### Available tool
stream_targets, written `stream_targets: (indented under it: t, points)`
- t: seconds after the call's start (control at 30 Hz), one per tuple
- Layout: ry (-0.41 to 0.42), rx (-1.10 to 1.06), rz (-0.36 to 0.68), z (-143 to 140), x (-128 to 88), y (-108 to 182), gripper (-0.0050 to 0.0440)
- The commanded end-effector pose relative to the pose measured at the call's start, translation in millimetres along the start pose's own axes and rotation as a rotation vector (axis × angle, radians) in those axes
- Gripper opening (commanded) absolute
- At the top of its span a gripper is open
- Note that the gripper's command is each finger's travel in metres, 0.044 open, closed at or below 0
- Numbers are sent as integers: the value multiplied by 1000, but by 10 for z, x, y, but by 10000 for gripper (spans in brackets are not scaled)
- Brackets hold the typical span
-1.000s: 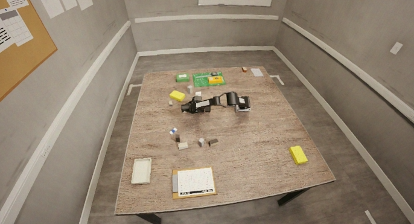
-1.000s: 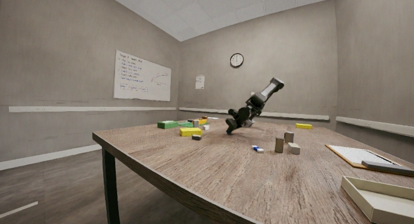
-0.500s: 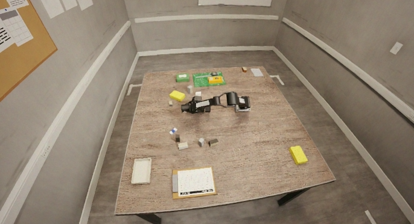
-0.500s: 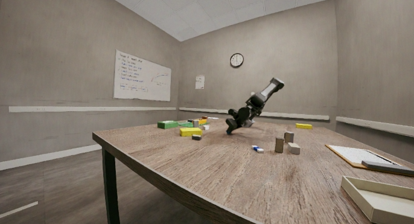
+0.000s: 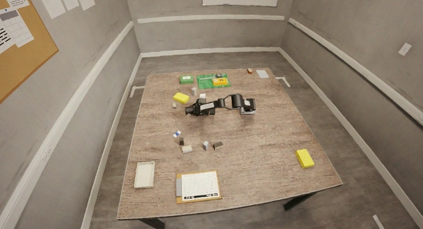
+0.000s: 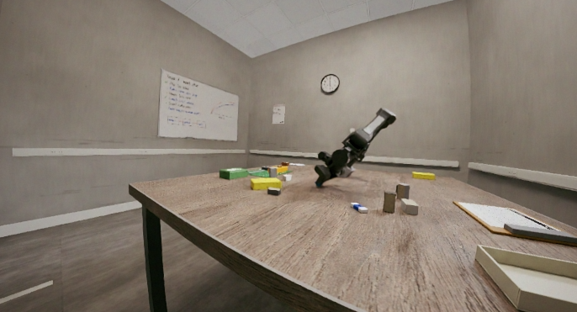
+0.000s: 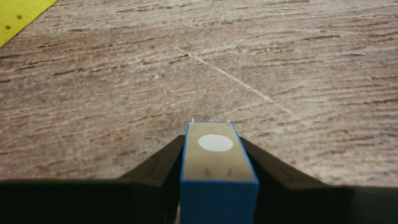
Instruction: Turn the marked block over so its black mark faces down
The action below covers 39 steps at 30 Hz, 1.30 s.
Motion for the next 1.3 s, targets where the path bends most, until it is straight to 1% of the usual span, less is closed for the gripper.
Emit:
stream_targets:
  t: [0.0, 0.2, 0.23, 1.27]
  points:
    - [-2, 1, 3, -6, -7, 5, -50]
    - [-2, 1, 3, -6, -7, 5, -50]
    - [-2, 1, 3, -6, -7, 5, 126]
    - [-2, 1, 3, -6, -7, 5, 144]
Point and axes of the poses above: the point midway between the two fingers, 35 mm back from their tips, its own x axis out along the fingers, its own z axis across the jaws, y = z × x, the point moved 5 cm from there along -x, back along the fingers, and after that the axes turned 2 degrees about x, right-handed, at the moved point
